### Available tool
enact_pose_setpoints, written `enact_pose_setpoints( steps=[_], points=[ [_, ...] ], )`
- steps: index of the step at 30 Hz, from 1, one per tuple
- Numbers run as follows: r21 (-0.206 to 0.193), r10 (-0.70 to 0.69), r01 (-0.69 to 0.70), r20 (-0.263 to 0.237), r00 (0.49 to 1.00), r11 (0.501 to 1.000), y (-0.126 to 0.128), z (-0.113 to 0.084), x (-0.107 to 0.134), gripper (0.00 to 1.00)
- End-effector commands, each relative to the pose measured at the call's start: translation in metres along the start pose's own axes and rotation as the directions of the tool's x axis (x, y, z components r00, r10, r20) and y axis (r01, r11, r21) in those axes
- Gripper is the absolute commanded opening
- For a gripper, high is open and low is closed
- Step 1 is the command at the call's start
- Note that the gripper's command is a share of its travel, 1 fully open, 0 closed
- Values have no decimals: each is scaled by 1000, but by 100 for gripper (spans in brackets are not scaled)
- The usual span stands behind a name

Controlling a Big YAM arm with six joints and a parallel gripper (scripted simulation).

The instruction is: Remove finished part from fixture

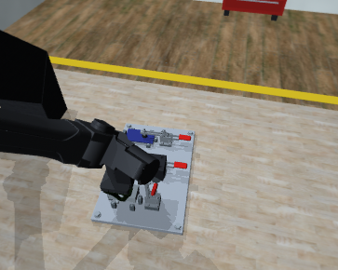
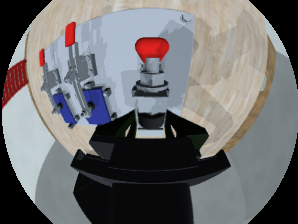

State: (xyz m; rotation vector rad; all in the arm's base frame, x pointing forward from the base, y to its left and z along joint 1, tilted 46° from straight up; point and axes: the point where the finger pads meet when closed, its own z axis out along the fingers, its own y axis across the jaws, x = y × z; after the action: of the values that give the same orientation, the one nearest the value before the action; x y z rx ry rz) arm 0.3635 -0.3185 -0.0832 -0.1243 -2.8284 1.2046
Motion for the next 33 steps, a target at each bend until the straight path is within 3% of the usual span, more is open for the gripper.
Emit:
enact_pose_setpoints(
  steps=[1, 33],
  points=[
    [5, 2, -2, 17, 1000, 1000, 0, -15, -5, 0],
    [5, 2, -2, 18, 1000, 1000, 0, -26, -3, 0]
  ],
)
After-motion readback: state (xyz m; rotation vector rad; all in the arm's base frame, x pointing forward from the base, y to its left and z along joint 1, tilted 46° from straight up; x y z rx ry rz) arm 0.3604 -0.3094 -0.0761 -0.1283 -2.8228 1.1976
